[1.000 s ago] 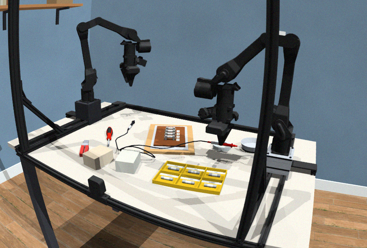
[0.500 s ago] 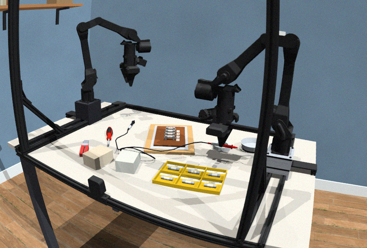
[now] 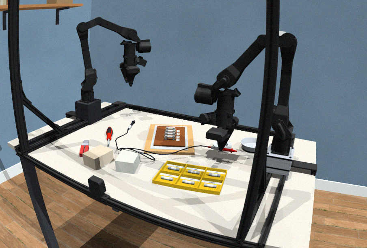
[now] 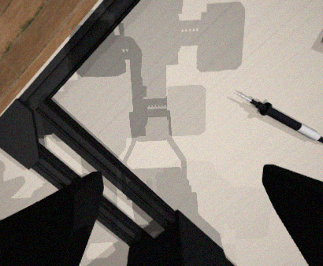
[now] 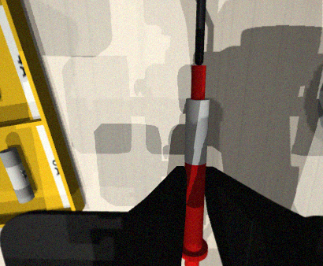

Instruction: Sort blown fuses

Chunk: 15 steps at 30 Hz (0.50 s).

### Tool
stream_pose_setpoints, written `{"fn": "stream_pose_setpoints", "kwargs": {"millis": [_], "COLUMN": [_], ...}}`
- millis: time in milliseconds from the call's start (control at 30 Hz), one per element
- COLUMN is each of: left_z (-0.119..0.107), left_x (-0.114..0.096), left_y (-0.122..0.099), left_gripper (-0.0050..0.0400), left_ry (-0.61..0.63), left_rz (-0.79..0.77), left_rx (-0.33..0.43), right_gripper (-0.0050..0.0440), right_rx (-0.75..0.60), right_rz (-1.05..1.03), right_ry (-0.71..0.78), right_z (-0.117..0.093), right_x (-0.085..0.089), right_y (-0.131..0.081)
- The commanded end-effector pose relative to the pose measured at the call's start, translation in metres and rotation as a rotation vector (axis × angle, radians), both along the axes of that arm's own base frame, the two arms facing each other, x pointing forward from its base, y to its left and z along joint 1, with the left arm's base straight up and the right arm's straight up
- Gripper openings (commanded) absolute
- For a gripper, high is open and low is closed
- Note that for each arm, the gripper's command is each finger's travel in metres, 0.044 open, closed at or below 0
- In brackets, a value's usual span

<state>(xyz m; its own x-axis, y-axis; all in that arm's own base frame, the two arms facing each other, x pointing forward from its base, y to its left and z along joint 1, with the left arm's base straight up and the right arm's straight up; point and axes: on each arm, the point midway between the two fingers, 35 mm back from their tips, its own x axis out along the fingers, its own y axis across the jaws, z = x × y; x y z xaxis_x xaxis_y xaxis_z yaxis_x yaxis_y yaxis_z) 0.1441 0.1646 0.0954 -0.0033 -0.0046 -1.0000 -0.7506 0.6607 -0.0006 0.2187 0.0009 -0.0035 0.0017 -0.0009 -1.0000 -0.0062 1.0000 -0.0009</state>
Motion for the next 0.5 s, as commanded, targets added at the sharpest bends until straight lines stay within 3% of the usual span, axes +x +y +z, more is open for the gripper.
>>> {"fn": "stream_pose_setpoints", "kwargs": {"millis": [0, 467], "left_z": [0.005, 0.005], "left_x": [0.002, 0.002], "left_y": [0.003, 0.003], "left_gripper": [0.0400, 0.0400], "left_ry": [-0.014, -0.014], "left_rz": [0.006, 0.006], "left_rx": [0.017, 0.017], "right_gripper": [-0.0050, -0.0050], "right_rx": [0.002, 0.002], "right_rz": [-0.007, -0.007], "right_ry": [0.003, 0.003], "right_z": [-0.004, -0.018], "right_x": [-0.001, -0.001], "right_y": [0.000, 0.000]}}
